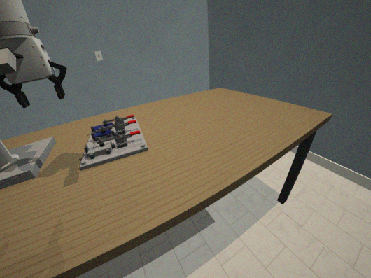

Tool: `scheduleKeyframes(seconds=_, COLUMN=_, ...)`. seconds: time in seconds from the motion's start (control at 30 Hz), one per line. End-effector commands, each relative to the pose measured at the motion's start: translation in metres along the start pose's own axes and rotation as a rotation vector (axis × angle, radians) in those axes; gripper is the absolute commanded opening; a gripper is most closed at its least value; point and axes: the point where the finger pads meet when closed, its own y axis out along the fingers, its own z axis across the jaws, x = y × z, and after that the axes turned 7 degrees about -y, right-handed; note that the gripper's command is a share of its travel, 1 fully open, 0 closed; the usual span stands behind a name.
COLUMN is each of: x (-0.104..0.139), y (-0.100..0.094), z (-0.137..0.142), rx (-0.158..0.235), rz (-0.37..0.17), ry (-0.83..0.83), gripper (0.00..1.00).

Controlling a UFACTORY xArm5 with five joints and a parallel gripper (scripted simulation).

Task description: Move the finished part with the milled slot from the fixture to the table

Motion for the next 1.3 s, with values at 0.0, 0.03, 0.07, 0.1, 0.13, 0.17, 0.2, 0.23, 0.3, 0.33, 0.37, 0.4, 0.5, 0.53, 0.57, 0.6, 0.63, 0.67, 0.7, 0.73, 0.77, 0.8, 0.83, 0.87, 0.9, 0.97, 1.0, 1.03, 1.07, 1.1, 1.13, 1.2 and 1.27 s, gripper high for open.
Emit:
scheduleKeyframes(seconds=0.0, x=-0.001, y=0.0, z=-0.011, rx=-0.001, rz=0.001, ry=-0.168, gripper=1.0)
scheduleKeyframes(seconds=0.03, x=-0.001, y=0.001, z=-0.013, rx=-0.001, rz=0.001, ry=-0.204, gripper=1.0)
scheduleKeyframes(seconds=0.07, x=-0.001, y=0.001, z=-0.015, rx=-0.001, rz=0.001, ry=-0.24, gripper=1.0)
scheduleKeyframes(seconds=0.1, x=0.0, y=0.002, z=-0.017, rx=-0.001, rz=0.001, ry=-0.277, gripper=1.0)
scheduleKeyframes(seconds=0.13, x=0.0, y=0.002, z=-0.017, rx=-0.001, rz=0.001, ry=-0.277, gripper=1.0)
scheduleKeyframes(seconds=0.17, x=0.0, y=0.002, z=-0.017, rx=-0.001, rz=0.001, ry=-0.277, gripper=1.0)
scheduleKeyframes(seconds=0.2, x=0.0, y=0.003, z=-0.023, rx=-0.001, rz=0.002, ry=-0.37, gripper=1.0)
scheduleKeyframes(seconds=0.23, x=0.0, y=0.003, z=-0.025, rx=-0.001, rz=0.002, ry=-0.406, gripper=1.0)
scheduleKeyframes(seconds=0.3, x=0.0, y=0.004, z=-0.028, rx=0.0, rz=0.002, ry=-0.447, gripper=1.0)
scheduleKeyframes(seconds=0.33, x=0.0, y=0.005, z=-0.03, rx=0.0, rz=0.002, ry=-0.482, gripper=1.0)
scheduleKeyframes(seconds=0.37, x=0.0, y=0.005, z=-0.032, rx=0.0, rz=0.002, ry=-0.52, gripper=1.0)
scheduleKeyframes(seconds=0.4, x=0.001, y=0.006, z=-0.034, rx=0.0, rz=0.002, ry=-0.557, gripper=1.0)
scheduleKeyframes(seconds=0.5, x=0.001, y=0.008, z=-0.041, rx=0.0, rz=0.002, ry=-0.666, gripper=1.0)
scheduleKeyframes(seconds=0.53, x=0.001, y=0.008, z=-0.043, rx=0.0, rz=0.002, ry=-0.702, gripper=1.0)
scheduleKeyframes(seconds=0.57, x=0.002, y=0.009, z=-0.046, rx=0.0, rz=0.002, ry=-0.739, gripper=1.0)
scheduleKeyframes(seconds=0.6, x=0.002, y=0.009, z=-0.048, rx=0.0, rz=0.002, ry=-0.775, gripper=1.0)
scheduleKeyframes(seconds=0.63, x=0.002, y=0.01, z=-0.05, rx=0.0, rz=0.002, ry=-0.812, gripper=1.0)
scheduleKeyframes(seconds=0.67, x=0.002, y=0.011, z=-0.052, rx=0.001, rz=0.002, ry=-0.848, gripper=1.0)
scheduleKeyframes(seconds=0.7, x=0.002, y=0.011, z=-0.052, rx=0.001, rz=0.002, ry=-0.848, gripper=1.0)
scheduleKeyframes(seconds=0.73, x=0.002, y=0.011, z=-0.052, rx=0.001, rz=0.002, ry=-0.848, gripper=1.0)
scheduleKeyframes(seconds=0.77, x=0.003, y=0.012, z=-0.057, rx=0.001, rz=0.002, ry=-0.928, gripper=1.0)
scheduleKeyframes(seconds=0.8, x=0.003, y=0.013, z=-0.06, rx=0.001, rz=0.003, ry=-0.977, gripper=1.0)
scheduleKeyframes(seconds=0.83, x=0.004, y=0.014, z=-0.061, rx=0.001, rz=0.003, ry=-0.994, gripper=1.0)
scheduleKeyframes(seconds=0.87, x=0.004, y=0.014, z=-0.063, rx=0.001, rz=0.003, ry=-1.018, gripper=1.0)
scheduleKeyframes(seconds=0.9, x=0.004, y=0.015, z=-0.065, rx=0.001, rz=0.003, ry=-1.053, gripper=1.0)
scheduleKeyframes(seconds=0.97, x=0.005, y=0.017, z=-0.07, rx=0.001, rz=0.003, ry=-1.128, gripper=1.0)
scheduleKeyframes(seconds=1.0, x=0.005, y=0.018, z=-0.072, rx=0.002, rz=0.003, ry=-1.165, gripper=1.0)
scheduleKeyframes(seconds=1.03, x=0.006, y=0.018, z=-0.074, rx=0.002, rz=0.003, ry=-1.201, gripper=1.0)
scheduleKeyframes(seconds=1.07, x=0.006, y=0.019, z=-0.077, rx=0.002, rz=0.003, ry=-1.237, gripper=1.0)
scheduleKeyframes(seconds=1.1, x=0.007, y=0.02, z=-0.079, rx=0.002, rz=0.003, ry=-1.274, gripper=1.0)
scheduleKeyframes(seconds=1.13, x=0.007, y=0.021, z=-0.081, rx=0.002, rz=0.003, ry=-1.31, gripper=1.0)
scheduleKeyframes(seconds=1.2, x=0.008, y=0.023, z=-0.086, rx=0.002, rz=0.003, ry=-1.382, gripper=1.0)
scheduleKeyframes(seconds=1.27, x=0.008, y=0.024, z=-0.087, rx=0.002, rz=0.003, ry=-1.411, gripper=1.0)
